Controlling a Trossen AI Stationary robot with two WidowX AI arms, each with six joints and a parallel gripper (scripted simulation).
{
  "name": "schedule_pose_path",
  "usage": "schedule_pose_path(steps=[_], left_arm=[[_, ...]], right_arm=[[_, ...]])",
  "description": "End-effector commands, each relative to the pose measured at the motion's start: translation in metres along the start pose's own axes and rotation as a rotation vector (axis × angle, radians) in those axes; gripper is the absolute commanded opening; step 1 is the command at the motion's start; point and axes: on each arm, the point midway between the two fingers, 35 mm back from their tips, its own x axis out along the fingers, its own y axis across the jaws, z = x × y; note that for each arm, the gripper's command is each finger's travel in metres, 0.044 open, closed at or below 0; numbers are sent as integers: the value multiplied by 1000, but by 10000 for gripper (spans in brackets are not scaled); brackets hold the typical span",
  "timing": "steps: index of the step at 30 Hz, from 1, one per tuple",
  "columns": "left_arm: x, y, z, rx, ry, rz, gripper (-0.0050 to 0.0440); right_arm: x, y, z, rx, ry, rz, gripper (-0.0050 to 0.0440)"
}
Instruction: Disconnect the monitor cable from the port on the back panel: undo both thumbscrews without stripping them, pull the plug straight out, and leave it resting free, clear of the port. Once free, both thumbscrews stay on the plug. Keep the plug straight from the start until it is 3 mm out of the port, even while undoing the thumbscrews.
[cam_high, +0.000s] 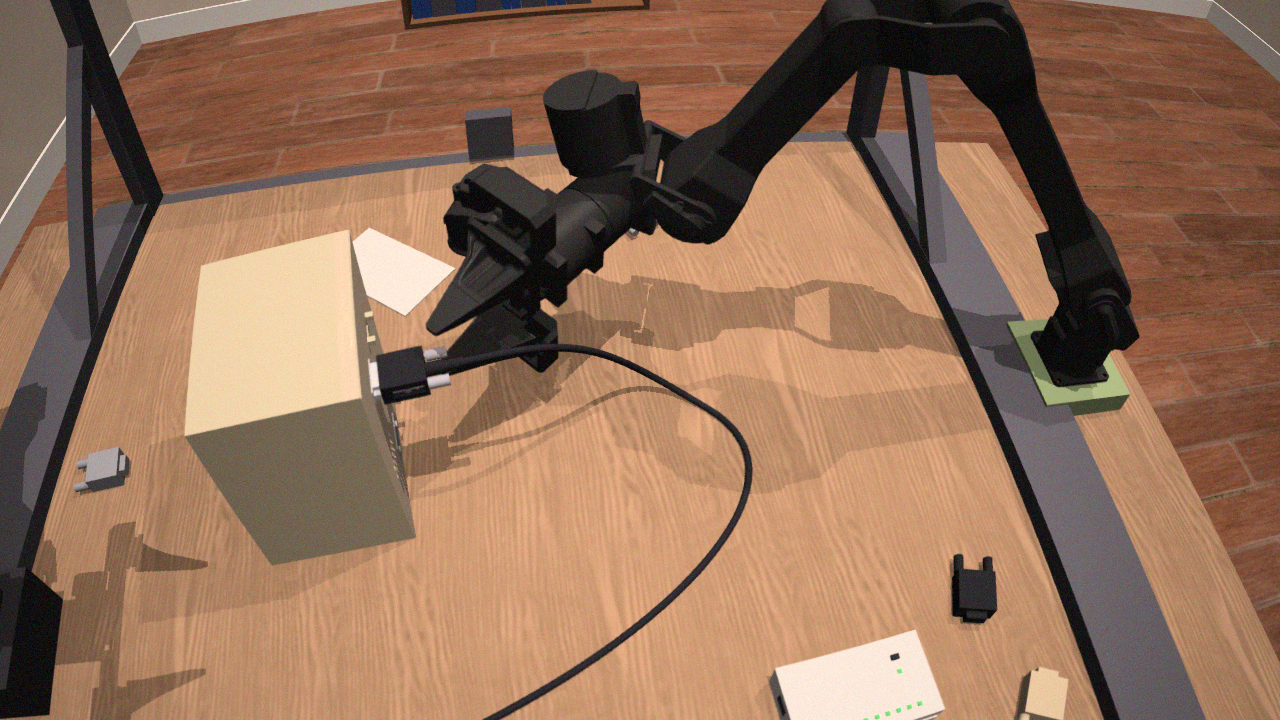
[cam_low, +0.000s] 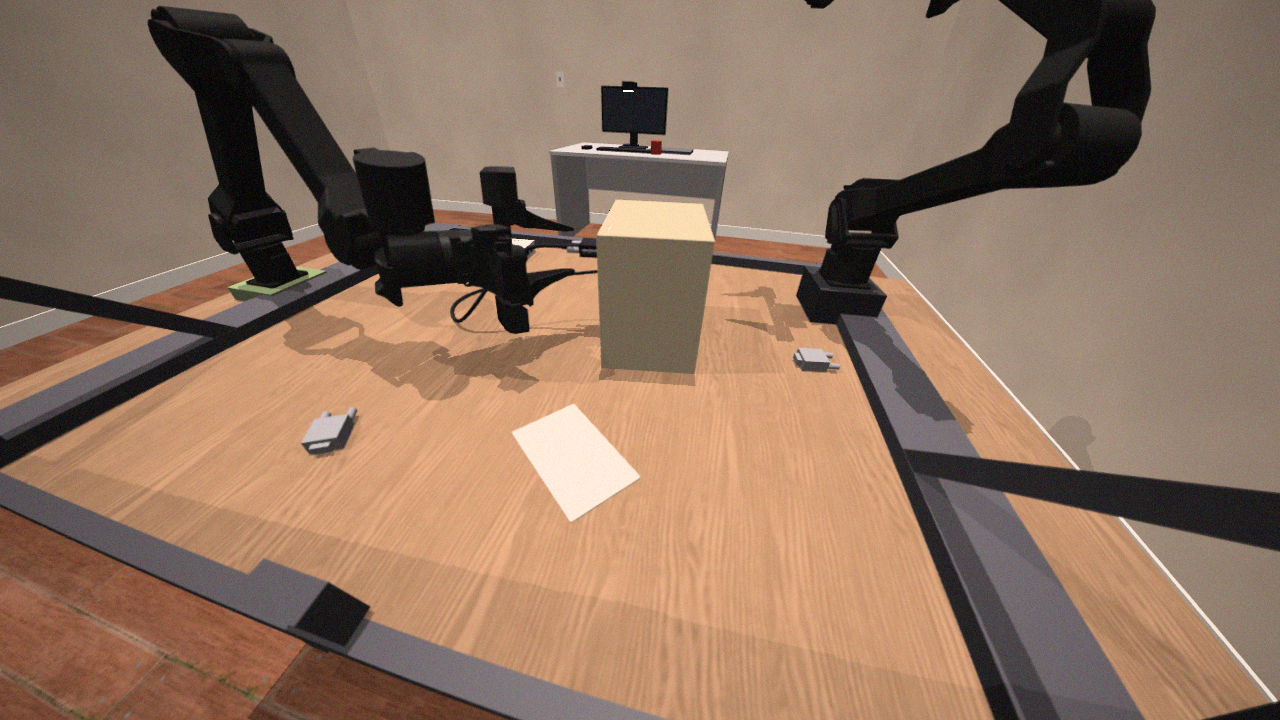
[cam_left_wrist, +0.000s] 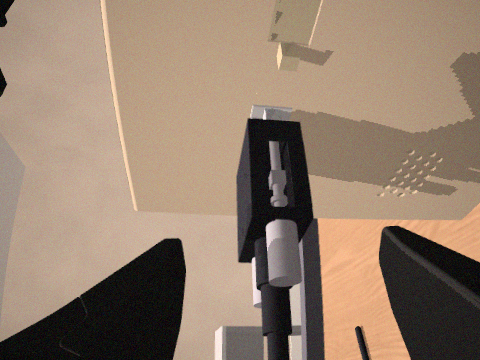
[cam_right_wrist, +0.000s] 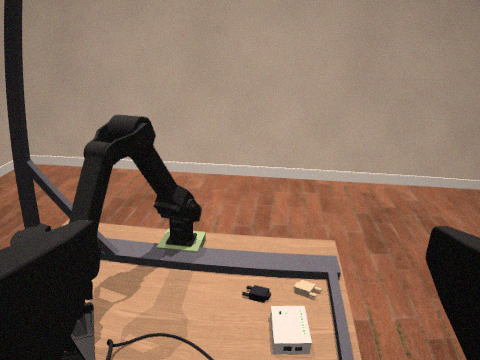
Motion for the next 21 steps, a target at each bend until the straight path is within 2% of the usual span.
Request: schedule_pose_path(steps=[1, 8, 21], left_arm=[[-1, 12, 3, -21, -2, 16, 176], [-1, 12, 3, -21, -2, 16, 8], [-1, 12, 3, -50, -2, -4, 0]], right_arm=[[0, 1, 3, -5, -1, 2, 440], [0, 1, 3, -5, -1, 2, 440], [0, 1, 3, -5, -1, 2, 440]])
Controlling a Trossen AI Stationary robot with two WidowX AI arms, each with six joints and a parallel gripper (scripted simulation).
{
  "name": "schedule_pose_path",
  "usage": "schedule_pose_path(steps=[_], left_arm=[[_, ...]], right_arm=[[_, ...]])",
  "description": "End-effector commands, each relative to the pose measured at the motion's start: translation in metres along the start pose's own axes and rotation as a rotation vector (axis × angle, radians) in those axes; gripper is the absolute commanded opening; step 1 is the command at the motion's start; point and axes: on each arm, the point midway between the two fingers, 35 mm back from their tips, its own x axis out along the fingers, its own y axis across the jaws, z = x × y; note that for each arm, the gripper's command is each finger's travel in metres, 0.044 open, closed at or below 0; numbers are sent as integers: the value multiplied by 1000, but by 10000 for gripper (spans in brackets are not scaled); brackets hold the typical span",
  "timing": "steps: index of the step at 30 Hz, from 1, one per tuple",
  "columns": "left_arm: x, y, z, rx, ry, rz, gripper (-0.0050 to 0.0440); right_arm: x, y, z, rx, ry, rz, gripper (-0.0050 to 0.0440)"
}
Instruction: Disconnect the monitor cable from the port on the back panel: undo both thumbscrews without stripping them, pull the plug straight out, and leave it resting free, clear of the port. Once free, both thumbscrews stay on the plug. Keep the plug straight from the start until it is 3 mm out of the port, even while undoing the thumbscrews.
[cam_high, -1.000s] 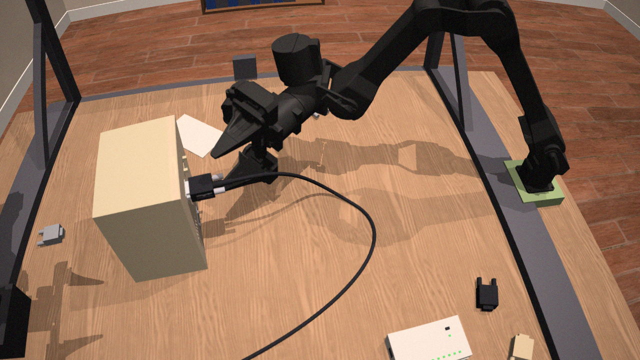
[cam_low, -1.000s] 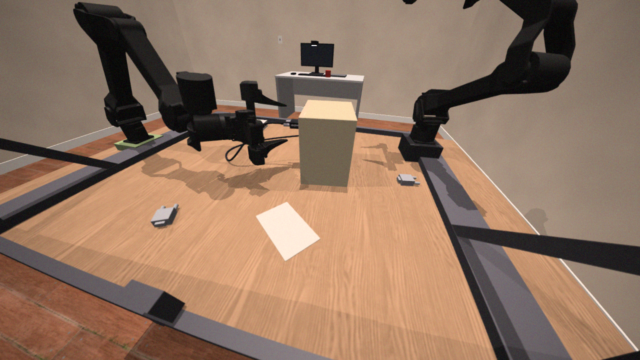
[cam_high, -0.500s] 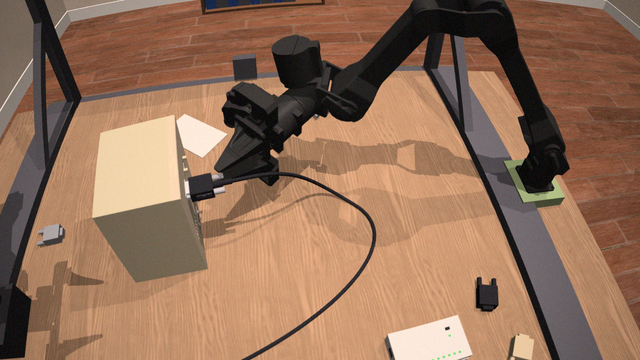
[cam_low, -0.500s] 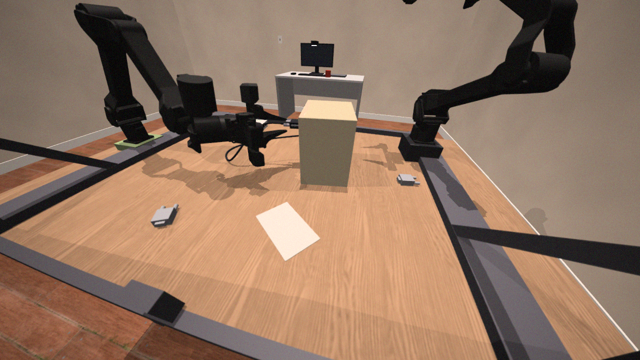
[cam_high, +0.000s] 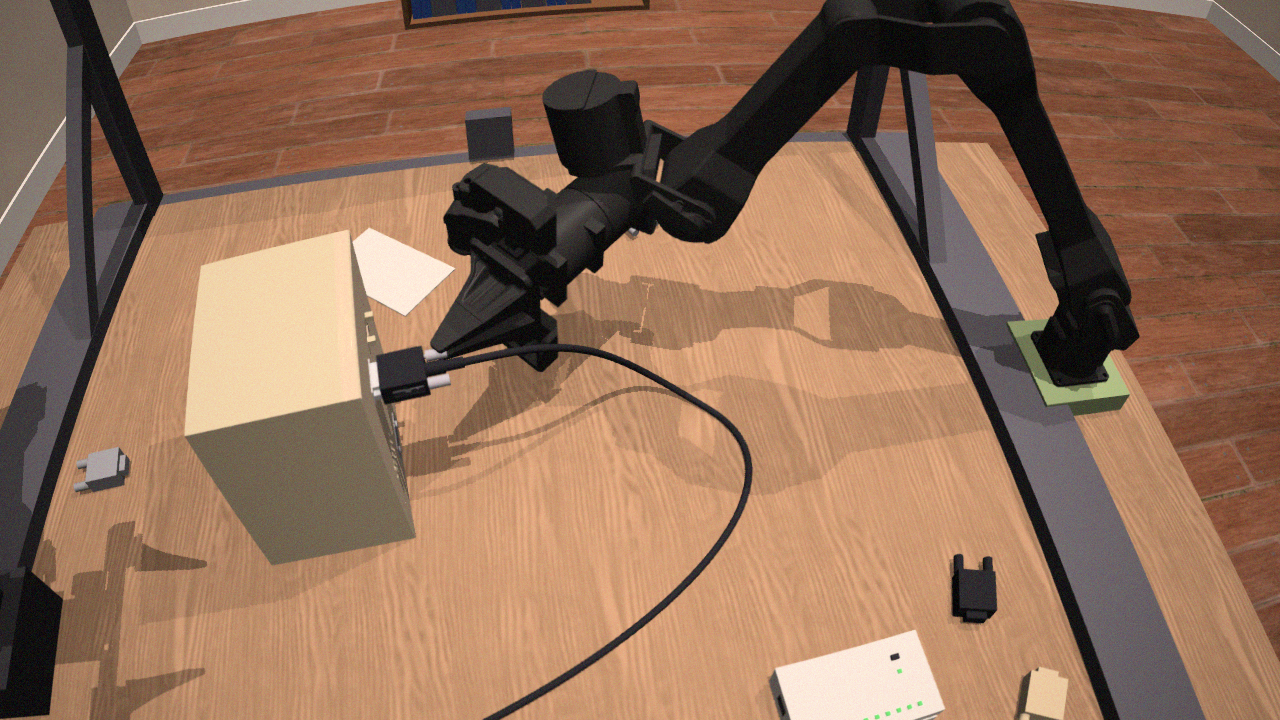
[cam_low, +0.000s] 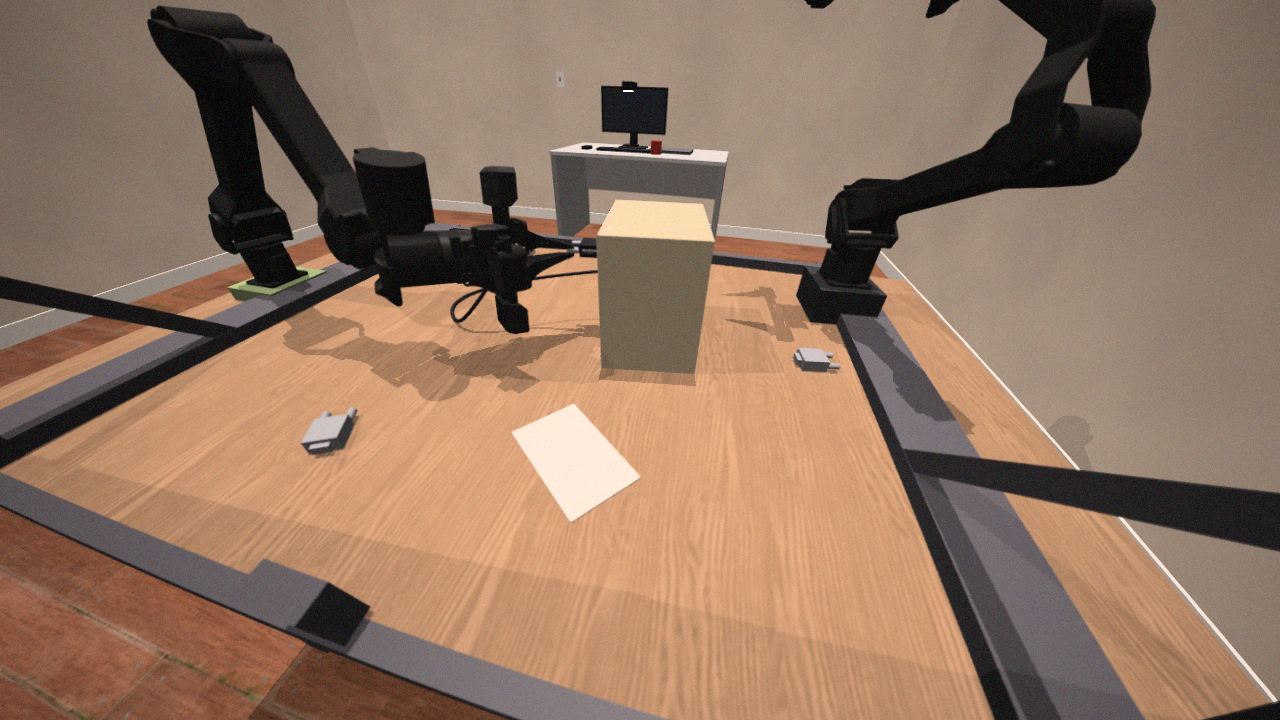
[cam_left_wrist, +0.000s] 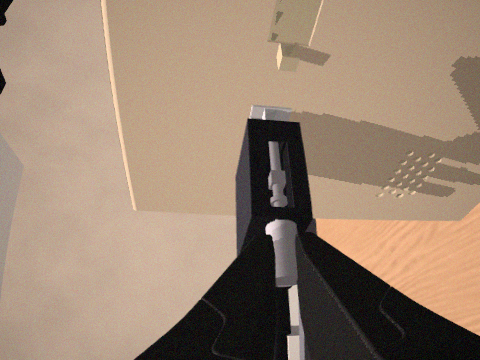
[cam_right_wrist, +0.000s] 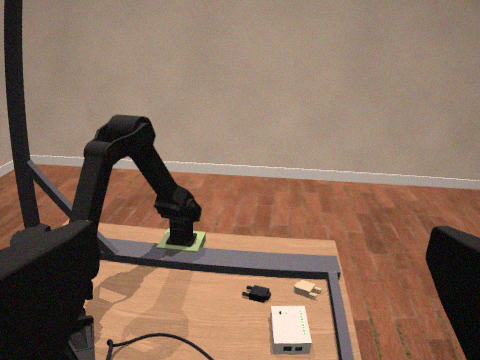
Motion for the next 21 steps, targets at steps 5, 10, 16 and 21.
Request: schedule_pose_path(steps=[5, 10, 16, 21], left_arm=[[-1, 14, 2, -87, -3, -32, 0], [0, 14, 2, -113, -4, -51, 0], [0, 15, 2, -157, -5, -82, 0], [0, 17, 2, -210, -6, -118, 0]], right_arm=[[0, 1, 3, -5, -1, 2, 440], [0, 1, 3, -5, -1, 2, 440], [0, 1, 3, -5, -1, 2, 440], [0, 1, 3, -5, -1, 2, 440]])
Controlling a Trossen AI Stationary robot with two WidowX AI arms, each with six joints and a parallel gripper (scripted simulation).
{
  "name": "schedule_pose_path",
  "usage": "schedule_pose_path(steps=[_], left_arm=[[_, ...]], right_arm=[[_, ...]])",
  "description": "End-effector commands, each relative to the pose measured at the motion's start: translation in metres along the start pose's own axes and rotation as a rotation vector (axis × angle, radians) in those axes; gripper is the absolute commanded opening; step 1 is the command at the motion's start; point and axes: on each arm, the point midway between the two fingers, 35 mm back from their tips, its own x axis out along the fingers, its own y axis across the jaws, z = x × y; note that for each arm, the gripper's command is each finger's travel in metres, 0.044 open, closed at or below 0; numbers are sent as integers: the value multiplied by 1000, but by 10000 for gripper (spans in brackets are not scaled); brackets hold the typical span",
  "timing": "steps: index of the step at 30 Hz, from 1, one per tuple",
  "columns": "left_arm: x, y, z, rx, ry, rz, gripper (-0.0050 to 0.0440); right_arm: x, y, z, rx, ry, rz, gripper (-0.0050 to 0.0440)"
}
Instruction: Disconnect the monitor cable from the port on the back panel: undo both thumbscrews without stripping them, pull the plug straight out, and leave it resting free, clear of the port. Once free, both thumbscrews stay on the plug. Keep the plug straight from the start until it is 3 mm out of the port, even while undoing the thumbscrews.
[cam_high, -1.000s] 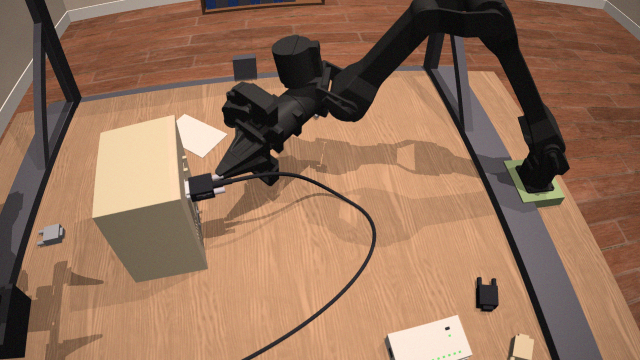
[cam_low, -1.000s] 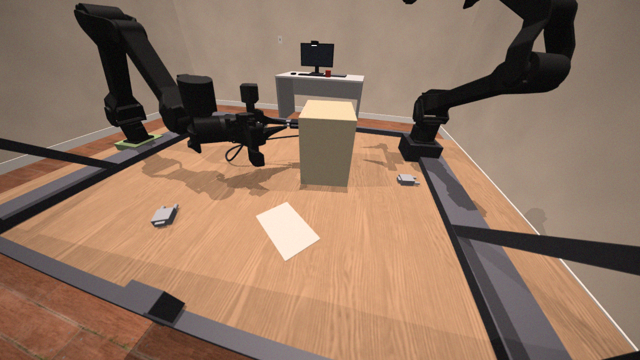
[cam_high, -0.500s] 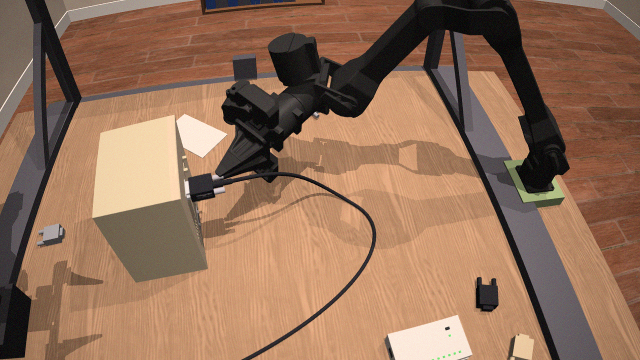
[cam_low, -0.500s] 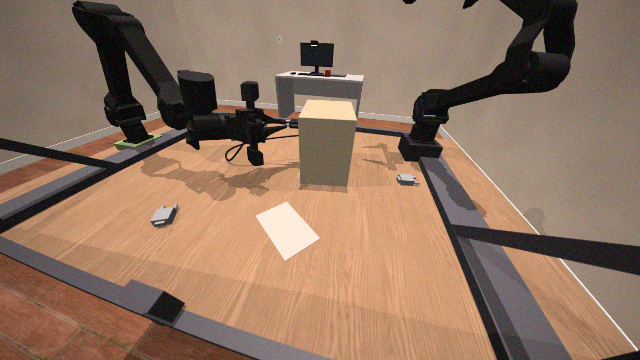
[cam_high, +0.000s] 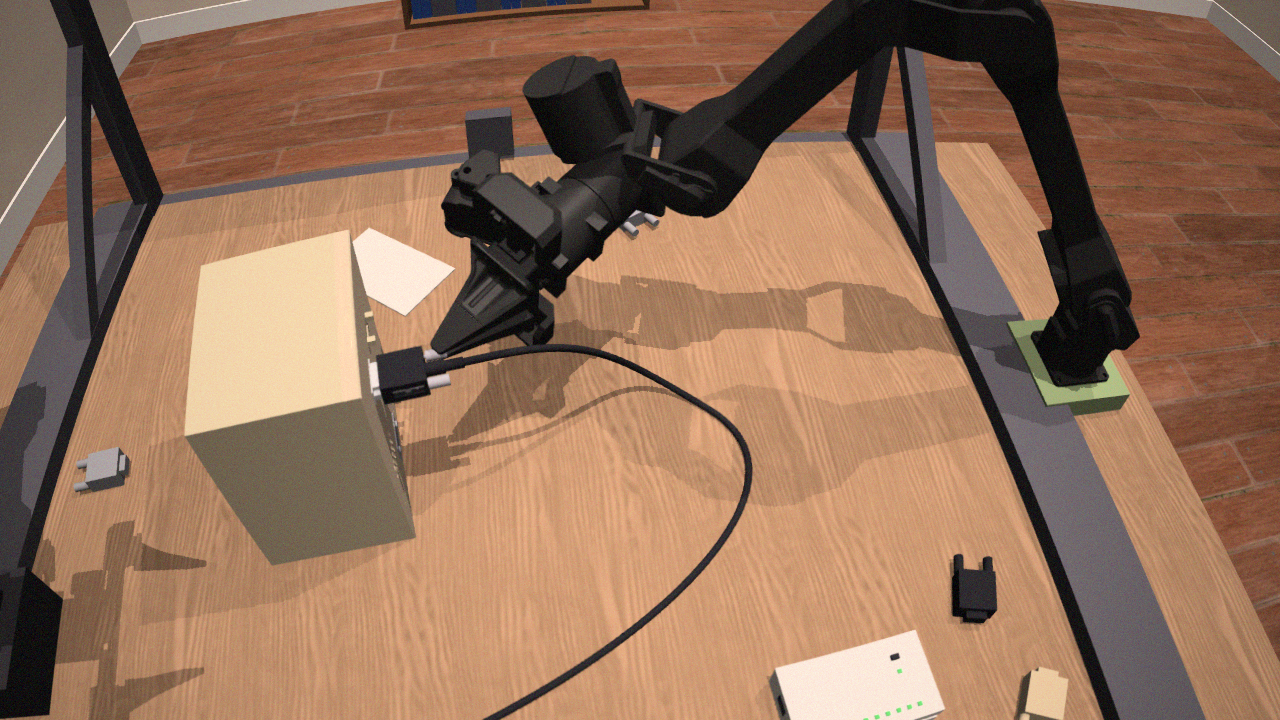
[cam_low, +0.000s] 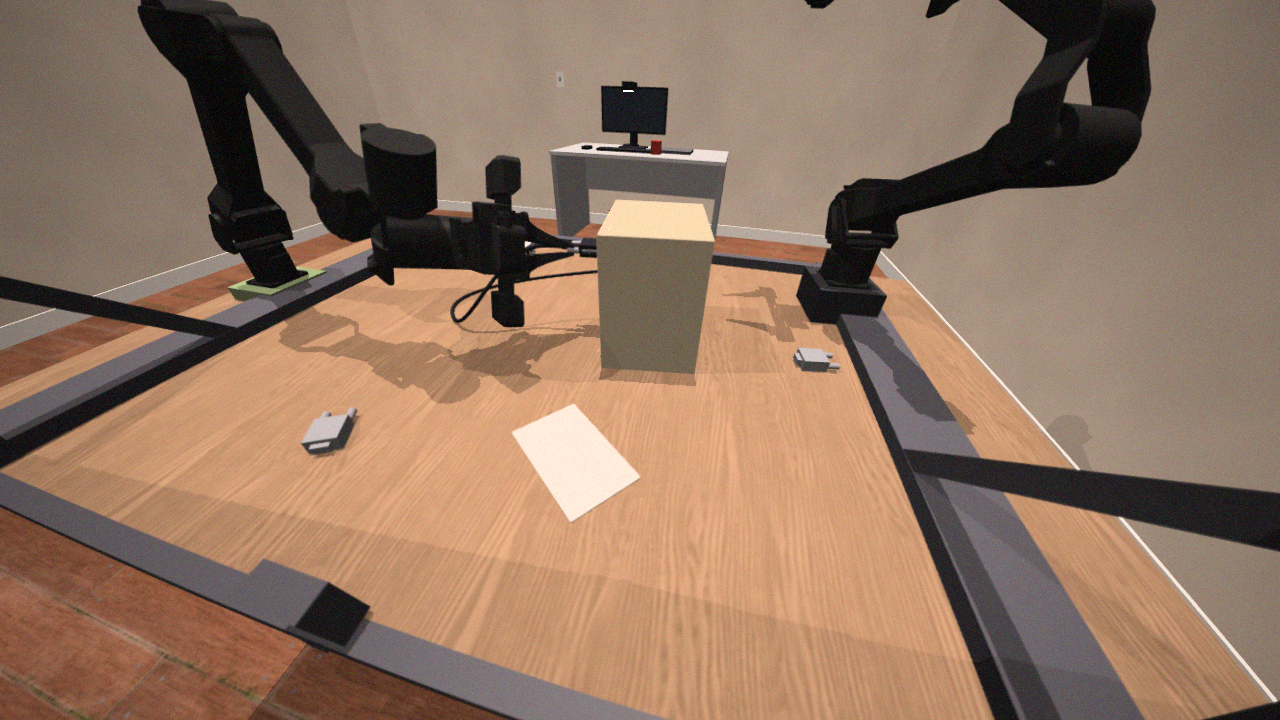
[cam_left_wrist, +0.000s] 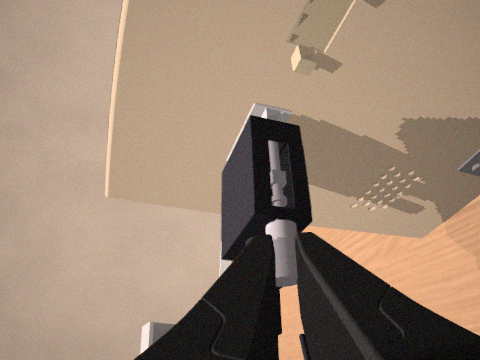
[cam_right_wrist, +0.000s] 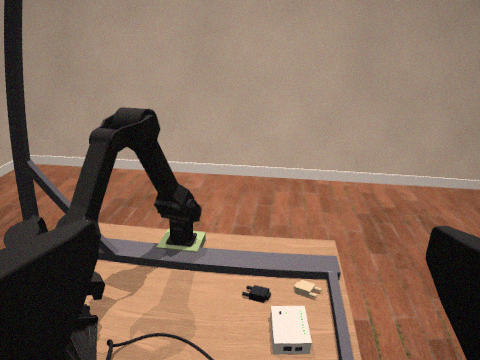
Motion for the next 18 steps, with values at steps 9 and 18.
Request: schedule_pose_path(steps=[9, 18], left_arm=[[-2, 14, 4, -115, -8, -56, 0], [-2, 16, 4, -177, -8, -100, 0]], right_arm=[[0, 1, 3, -5, -1, 2, 440], [0, 1, 3, -5, -1, 2, 440]])
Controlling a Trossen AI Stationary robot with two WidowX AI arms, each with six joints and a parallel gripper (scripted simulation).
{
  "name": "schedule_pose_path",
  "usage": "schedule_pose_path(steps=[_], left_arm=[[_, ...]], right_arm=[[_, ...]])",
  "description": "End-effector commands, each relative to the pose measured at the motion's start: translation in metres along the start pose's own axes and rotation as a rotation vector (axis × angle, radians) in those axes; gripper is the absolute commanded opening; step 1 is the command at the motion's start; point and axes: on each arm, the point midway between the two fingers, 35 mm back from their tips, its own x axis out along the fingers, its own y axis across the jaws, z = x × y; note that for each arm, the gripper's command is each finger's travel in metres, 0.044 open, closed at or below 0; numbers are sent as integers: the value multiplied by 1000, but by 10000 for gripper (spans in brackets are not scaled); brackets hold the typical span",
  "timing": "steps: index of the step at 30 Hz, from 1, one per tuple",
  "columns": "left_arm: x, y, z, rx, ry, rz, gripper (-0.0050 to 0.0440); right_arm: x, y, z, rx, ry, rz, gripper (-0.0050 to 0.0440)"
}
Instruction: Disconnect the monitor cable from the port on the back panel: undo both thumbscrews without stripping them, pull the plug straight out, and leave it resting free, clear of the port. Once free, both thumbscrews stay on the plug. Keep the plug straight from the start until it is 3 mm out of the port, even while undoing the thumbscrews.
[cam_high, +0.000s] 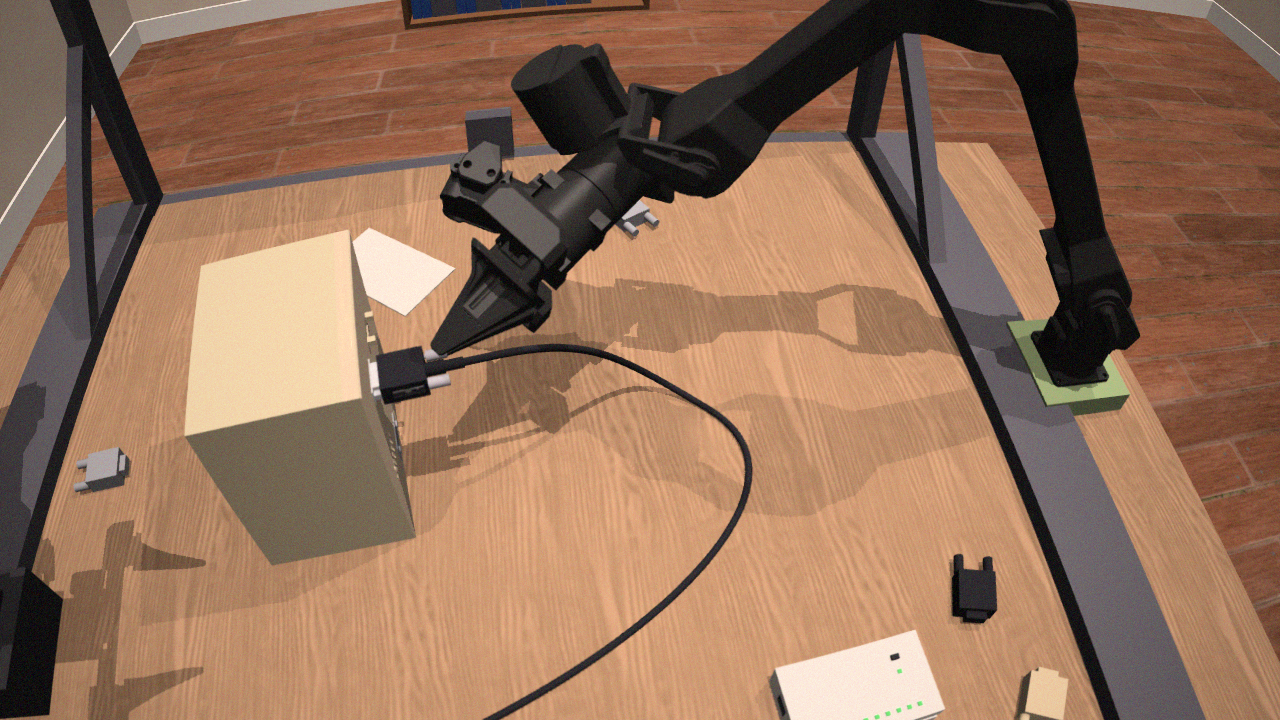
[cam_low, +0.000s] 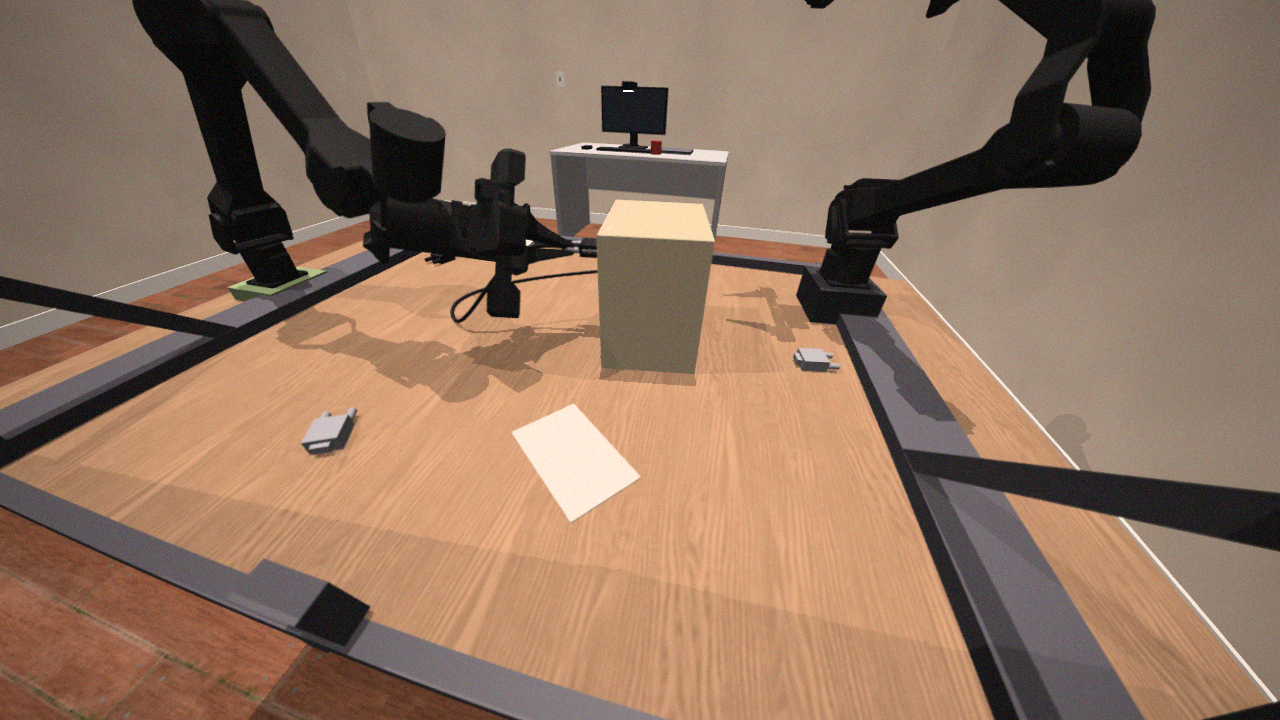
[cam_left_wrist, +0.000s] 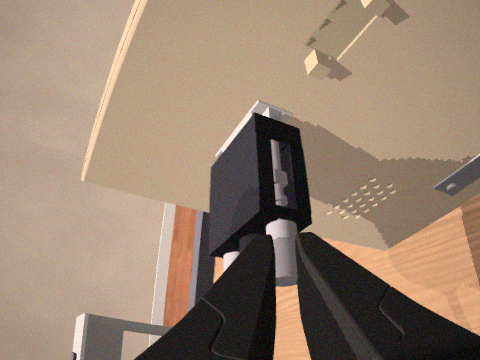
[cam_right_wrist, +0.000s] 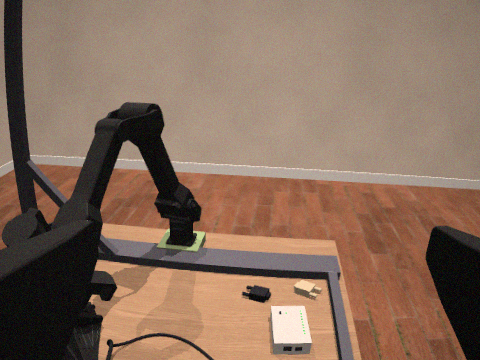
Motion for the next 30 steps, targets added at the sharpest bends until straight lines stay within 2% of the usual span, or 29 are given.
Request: schedule_pose_path(steps=[1, 18, 30], left_arm=[[-3, 11, 6, -40, -11, -5, 0], [-3, 15, 6, -201, -13, -119, 0], [-5, 15, 4, -206, -13, -122, 0]], right_arm=[[0, 1, 3, -5, -1, 2, 440], [0, 1, 3, -5, -1, 2, 440], [0, 1, 3, -5, -1, 2, 440]])
